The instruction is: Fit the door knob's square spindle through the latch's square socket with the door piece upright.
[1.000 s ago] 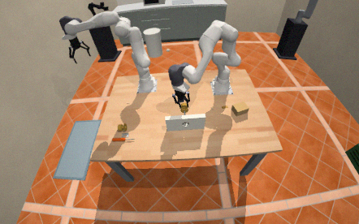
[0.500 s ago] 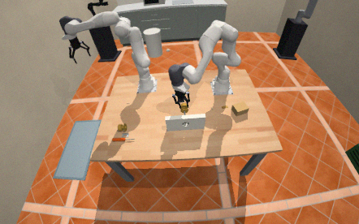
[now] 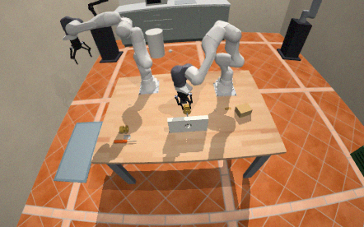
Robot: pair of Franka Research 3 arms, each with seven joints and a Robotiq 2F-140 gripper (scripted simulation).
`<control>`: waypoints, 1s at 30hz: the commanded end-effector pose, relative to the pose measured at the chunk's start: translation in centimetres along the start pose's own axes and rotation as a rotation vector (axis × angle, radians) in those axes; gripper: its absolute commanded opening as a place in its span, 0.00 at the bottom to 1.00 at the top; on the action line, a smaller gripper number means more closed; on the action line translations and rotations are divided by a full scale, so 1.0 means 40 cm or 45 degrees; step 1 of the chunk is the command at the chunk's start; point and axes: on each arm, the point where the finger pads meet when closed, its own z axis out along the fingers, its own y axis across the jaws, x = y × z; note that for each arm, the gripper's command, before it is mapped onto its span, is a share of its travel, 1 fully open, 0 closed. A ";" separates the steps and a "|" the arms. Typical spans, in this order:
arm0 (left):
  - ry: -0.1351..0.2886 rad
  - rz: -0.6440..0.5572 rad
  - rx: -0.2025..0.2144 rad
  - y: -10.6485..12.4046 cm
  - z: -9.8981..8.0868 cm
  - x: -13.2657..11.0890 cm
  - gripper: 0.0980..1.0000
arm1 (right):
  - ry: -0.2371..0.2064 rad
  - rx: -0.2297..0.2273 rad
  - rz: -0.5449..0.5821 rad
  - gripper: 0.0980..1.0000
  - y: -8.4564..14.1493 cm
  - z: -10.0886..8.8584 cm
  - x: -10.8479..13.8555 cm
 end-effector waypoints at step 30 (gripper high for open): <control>0.010 0.005 -0.005 0.003 -0.005 0.004 0.36 | 0.001 -0.004 -0.005 1.00 0.005 -0.001 0.002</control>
